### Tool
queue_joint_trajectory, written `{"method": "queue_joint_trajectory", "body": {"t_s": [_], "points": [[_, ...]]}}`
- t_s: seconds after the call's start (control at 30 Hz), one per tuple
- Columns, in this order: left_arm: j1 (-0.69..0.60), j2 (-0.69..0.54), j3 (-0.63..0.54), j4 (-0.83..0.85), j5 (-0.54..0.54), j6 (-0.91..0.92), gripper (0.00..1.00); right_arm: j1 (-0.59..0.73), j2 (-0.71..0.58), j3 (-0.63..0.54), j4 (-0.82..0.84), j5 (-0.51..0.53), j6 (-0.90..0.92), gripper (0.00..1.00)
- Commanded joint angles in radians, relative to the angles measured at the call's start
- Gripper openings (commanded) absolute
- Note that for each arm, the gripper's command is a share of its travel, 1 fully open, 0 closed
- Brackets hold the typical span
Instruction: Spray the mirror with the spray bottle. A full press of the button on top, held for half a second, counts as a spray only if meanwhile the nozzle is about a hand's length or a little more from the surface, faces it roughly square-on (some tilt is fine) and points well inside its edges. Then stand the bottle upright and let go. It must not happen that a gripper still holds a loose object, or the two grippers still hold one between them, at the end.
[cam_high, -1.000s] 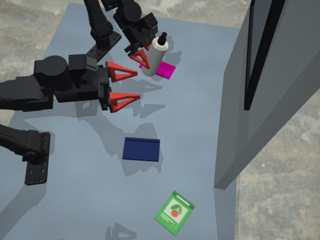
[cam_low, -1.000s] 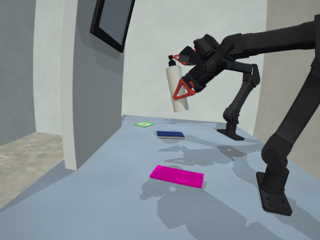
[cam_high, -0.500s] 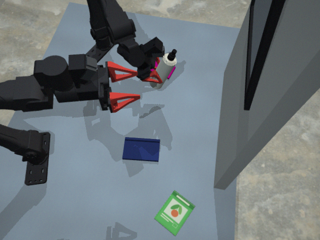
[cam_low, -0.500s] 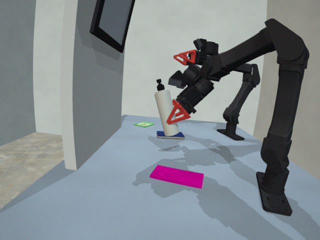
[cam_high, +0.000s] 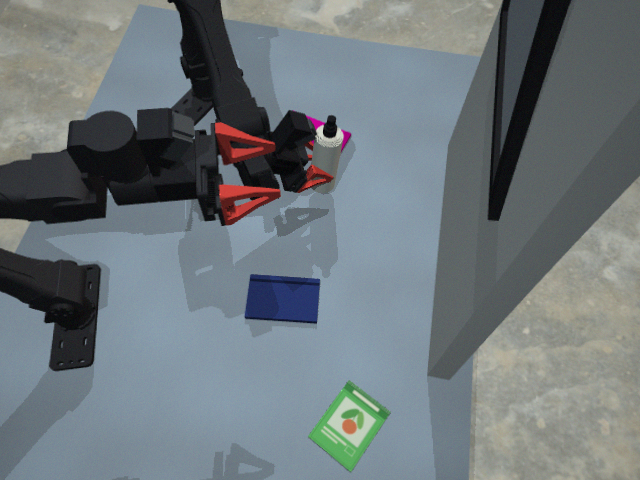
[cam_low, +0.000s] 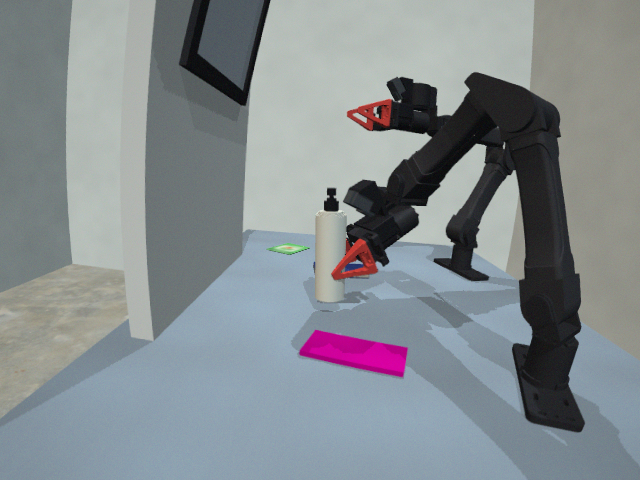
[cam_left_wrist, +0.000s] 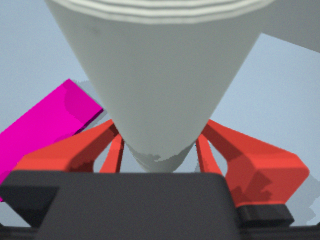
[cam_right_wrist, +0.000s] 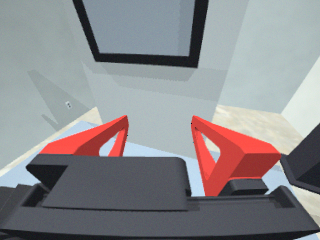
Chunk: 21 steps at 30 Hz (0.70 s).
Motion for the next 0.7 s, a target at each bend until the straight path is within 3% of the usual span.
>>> {"method": "queue_joint_trajectory", "body": {"t_s": [0.0,0.67], "points": [[-0.018,0.048,0.049,-0.024,-0.132,-0.121,0.0,-0.004,-0.013,0.009,-0.01,0.0,-0.002,0.76],[-0.004,0.099,0.091,-0.117,-0.117,-0.161,0.0,-0.004,-0.013,0.009,-0.01,0.0,-0.002,0.76]]}}
